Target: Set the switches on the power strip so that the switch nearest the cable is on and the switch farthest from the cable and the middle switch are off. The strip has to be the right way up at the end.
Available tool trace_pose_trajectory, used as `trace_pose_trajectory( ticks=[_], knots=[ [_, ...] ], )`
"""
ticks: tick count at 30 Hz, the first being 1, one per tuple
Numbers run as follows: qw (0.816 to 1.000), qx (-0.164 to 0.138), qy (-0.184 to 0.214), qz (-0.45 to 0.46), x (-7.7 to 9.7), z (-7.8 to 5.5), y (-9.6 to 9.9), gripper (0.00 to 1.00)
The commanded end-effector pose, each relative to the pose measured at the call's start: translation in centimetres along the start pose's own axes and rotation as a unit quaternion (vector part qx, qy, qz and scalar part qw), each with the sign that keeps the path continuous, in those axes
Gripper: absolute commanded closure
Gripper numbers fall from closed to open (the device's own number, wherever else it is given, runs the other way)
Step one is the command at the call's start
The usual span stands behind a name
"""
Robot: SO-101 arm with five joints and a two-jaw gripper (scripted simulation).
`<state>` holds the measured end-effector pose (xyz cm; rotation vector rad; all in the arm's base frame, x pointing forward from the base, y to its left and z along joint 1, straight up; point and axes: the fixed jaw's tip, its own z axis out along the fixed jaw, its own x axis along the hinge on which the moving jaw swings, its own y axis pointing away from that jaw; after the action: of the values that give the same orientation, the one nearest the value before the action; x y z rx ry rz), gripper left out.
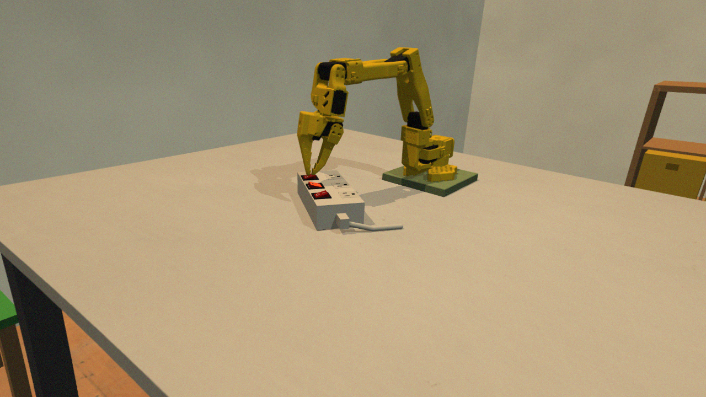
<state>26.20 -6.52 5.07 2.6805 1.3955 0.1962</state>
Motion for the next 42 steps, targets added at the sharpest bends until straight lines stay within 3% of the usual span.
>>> trace_pose_trajectory(
  ticks=[1, 42],
  knots=[
    [1.000, -0.002, 0.002, -0.008, 0.2, -0.1, -0.2, 1.00],
    [1.000, -0.002, 0.002, -0.008, 0.1, 1.1, -0.4, 1.00]
  ],
)
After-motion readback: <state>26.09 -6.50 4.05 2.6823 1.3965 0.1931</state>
